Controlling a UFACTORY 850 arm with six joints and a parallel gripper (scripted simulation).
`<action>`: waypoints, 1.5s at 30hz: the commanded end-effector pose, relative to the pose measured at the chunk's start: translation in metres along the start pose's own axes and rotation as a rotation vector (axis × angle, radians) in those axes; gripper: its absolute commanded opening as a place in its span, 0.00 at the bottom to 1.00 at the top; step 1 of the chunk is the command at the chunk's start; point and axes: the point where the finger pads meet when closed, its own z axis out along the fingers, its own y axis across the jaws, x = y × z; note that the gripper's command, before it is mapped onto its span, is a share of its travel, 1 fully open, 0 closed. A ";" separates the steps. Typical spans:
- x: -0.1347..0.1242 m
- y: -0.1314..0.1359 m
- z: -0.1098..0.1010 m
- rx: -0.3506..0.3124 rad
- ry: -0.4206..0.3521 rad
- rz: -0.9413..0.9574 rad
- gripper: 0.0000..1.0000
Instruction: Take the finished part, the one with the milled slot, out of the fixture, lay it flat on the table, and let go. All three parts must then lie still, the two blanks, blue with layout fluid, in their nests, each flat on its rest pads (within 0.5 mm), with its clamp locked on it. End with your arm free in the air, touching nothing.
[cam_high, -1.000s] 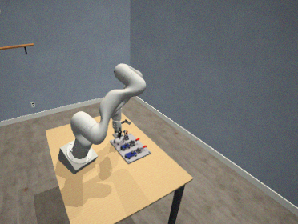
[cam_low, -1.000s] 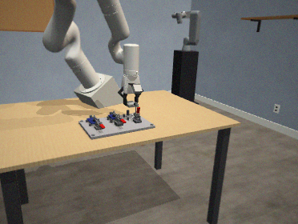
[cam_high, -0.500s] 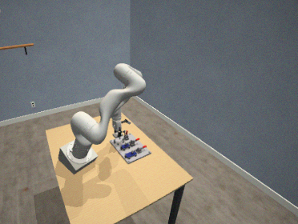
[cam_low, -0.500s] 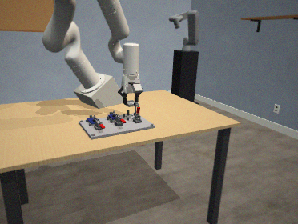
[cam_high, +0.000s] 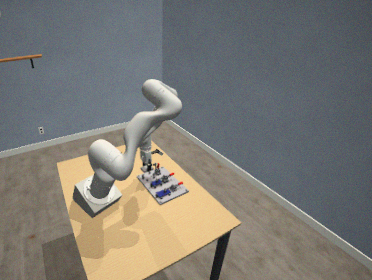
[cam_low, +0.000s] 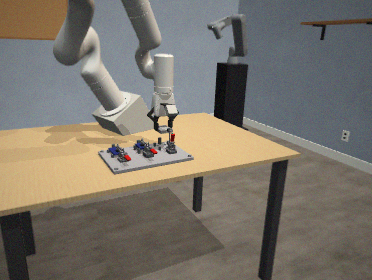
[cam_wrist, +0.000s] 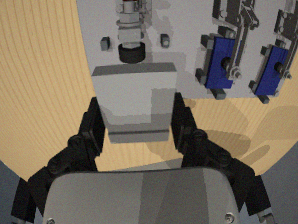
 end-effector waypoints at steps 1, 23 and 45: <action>0.001 0.000 0.000 0.001 0.001 0.000 0.00; 0.001 -0.016 0.000 0.001 0.001 0.000 0.00; 0.001 -0.056 0.000 0.001 0.001 0.000 0.00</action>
